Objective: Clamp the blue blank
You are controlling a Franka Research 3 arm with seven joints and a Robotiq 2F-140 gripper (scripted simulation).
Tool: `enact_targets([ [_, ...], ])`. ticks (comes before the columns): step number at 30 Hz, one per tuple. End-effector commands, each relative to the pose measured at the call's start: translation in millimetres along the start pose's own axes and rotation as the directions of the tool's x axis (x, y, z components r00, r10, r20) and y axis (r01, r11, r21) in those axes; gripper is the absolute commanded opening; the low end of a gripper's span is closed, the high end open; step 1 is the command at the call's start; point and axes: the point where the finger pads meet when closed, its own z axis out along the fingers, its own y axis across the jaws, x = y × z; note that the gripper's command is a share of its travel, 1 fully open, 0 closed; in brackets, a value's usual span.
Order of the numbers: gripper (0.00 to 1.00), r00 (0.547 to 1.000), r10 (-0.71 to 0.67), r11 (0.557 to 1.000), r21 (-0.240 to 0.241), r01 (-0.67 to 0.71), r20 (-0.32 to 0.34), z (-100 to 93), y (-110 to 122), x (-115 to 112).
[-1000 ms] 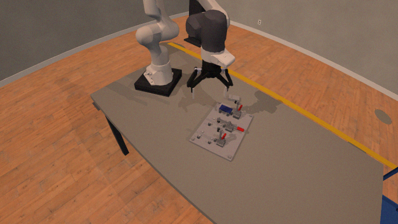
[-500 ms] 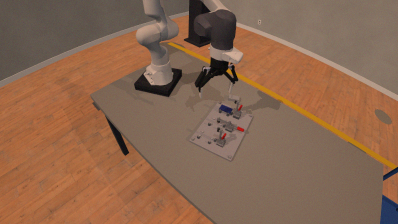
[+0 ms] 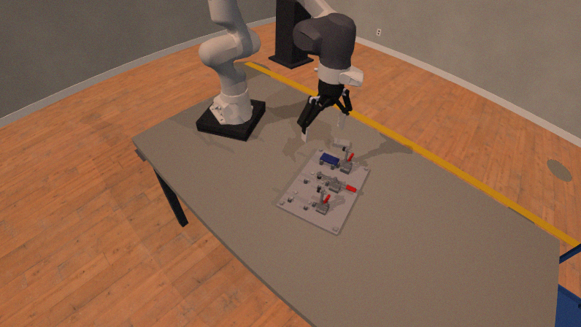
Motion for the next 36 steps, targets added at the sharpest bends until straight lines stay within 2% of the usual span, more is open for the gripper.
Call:
enact_targets([
  [1, 1.00, 0.997, -0.075, 0.997, -0.004, 0.075, -0.007, 0.0, 1, 2],
  [2, 1.00, 0.965, -0.262, 0.965, -0.021, 0.262, -0.015, 3.5, -31, -6],
  [6, 1.00, 0.965, -0.262, 0.965, -0.021, 0.262, -0.015, 3.5, -31, -6],
  [7, 1.00, 0.918, -0.395, 0.918, -0.034, 0.395, -0.019, 6.1, -54, -13],
  [10, 1.00, 0.918, -0.395, 0.918, -0.034, 0.395, -0.019, 6.1, -54, -13],
  [11, 1.00, 0.881, -0.474, 0.880, -0.043, 0.472, -0.020, 7.7, -69, -18],
  [13, 1.00, 0.881, -0.474, 0.880, -0.043, 0.472, -0.020, 7.7, -69, -18],
  [15, 1.00, 0.859, -0.512, 0.859, -0.047, 0.510, -0.020, 8.5, -76, -21],
  [36, 1.00, 0.859, -0.512, 0.859, -0.047, 0.510, -0.020, 8.5, -76, -21],
])
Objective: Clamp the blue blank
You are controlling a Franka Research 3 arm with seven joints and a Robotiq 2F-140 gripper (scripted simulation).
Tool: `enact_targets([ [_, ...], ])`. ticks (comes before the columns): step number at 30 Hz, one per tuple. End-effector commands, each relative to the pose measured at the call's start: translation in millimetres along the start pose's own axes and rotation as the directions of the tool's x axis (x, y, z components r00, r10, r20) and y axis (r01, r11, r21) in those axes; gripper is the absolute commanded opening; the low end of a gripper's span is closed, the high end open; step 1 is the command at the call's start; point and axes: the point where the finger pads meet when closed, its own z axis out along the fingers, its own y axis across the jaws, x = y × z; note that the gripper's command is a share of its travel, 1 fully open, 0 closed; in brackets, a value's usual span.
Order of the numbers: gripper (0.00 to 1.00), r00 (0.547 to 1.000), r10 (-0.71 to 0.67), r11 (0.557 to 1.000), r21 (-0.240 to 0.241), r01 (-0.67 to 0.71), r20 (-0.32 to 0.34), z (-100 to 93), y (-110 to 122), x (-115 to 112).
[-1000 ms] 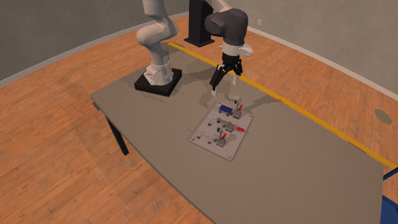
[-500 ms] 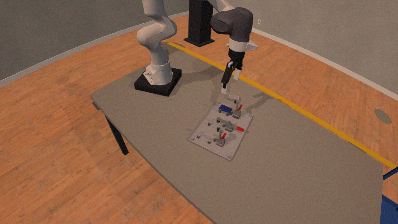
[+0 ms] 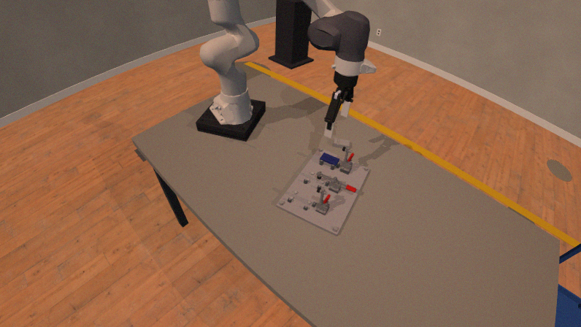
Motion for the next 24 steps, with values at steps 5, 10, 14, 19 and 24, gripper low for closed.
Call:
enact_targets([
  [5, 0.28, 1.000, -0.020, 1.000, -0.003, 0.020, -0.002, 0.0, 0.5, 0.9],
  [10, 0.28, 1.000, -0.020, 1.000, -0.003, 0.020, -0.002, 0.0, 0.5, 0.9],
  [14, 0.28, 1.000, -0.020, 1.000, -0.003, 0.020, -0.002, 0.0, 0.5, 0.9],
  [19, 0.28, 1.000, -0.020, 1.000, -0.003, 0.020, -0.002, 0.0, 0.5, 0.9],
  [24, 0.28, 1.000, -0.020, 1.000, -0.003, 0.020, -0.002, 0.0, 0.5, 0.9],
])
